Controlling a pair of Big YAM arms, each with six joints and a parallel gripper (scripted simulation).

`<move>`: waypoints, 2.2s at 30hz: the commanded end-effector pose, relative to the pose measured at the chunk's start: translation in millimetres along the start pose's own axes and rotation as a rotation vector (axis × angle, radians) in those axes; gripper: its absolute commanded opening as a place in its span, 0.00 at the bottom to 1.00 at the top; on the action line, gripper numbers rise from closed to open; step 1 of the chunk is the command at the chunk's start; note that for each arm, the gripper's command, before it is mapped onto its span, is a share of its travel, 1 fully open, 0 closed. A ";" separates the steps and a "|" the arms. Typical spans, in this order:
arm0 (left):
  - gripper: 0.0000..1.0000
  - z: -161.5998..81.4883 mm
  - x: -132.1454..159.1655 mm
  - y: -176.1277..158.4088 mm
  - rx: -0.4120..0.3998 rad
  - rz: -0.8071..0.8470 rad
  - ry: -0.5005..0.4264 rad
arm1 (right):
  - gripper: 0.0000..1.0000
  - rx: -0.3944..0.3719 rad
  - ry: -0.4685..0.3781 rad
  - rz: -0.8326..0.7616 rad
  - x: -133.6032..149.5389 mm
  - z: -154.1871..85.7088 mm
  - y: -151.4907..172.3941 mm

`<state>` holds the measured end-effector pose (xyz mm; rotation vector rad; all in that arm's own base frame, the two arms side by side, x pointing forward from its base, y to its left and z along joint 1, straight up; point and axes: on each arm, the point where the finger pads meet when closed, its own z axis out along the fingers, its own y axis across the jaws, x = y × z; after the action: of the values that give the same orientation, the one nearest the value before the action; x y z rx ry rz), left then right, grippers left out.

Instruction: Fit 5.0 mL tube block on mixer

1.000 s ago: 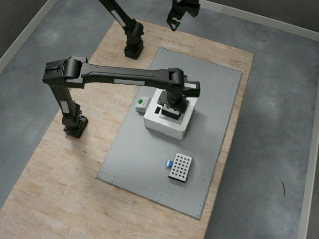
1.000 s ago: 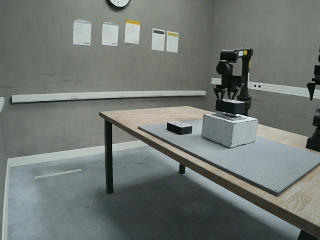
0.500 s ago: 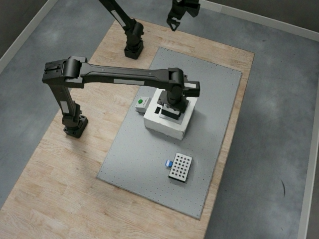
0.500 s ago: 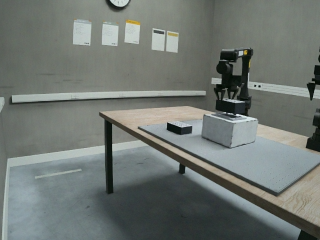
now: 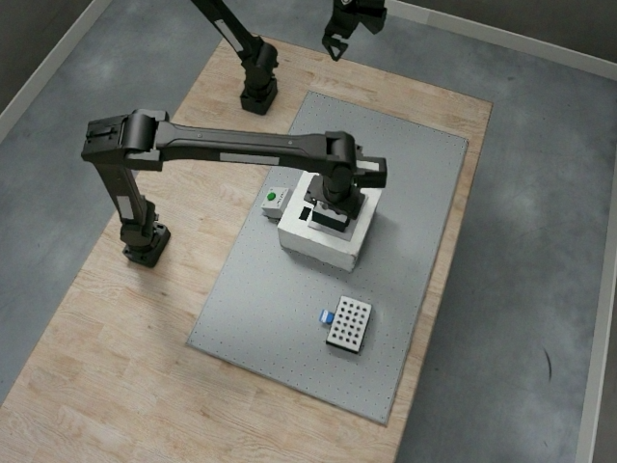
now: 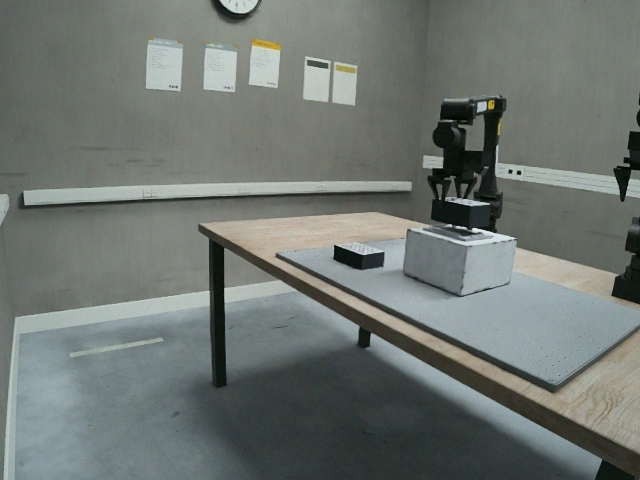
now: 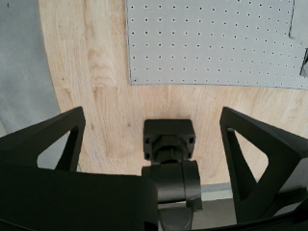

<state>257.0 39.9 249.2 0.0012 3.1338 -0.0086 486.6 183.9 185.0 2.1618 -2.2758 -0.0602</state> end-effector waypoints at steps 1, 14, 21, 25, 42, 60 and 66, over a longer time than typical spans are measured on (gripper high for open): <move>1.00 -19.5 -15.1 -0.6 -0.007 0.005 -0.061 | 0.00 0.149 -0.074 0.013 -13.6 -64.6 -35.1; 1.00 -23.9 -17.2 -0.2 -0.009 0.005 -0.071 | 0.00 0.158 -0.077 0.011 -11.5 -77.6 -27.4; 1.00 -26.7 -18.6 0.0 -0.010 0.005 -0.077 | 0.00 0.165 -0.079 0.009 -11.6 -81.2 -26.2; 1.00 -27.8 -19.0 0.1 -0.010 0.005 -0.079 | 0.00 0.162 -0.078 0.009 -11.1 -83.6 -24.0; 1.00 -5.0 -5.8 -1.7 -0.001 0.004 -0.021 | 0.00 0.173 -0.081 0.006 -11.0 -90.6 -21.1; 1.00 -18.8 -13.4 -0.5 -0.007 0.004 -0.055 | 0.00 0.149 -0.070 0.004 -16.3 -63.8 -33.3; 1.00 -22.8 -15.4 -0.1 -0.008 0.004 -0.064 | 0.00 0.166 -0.077 0.002 -15.8 -74.4 -30.7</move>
<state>257.1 40.0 249.5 0.0012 3.1329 -0.0084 487.6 184.2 181.4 2.1585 -2.2726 -0.0626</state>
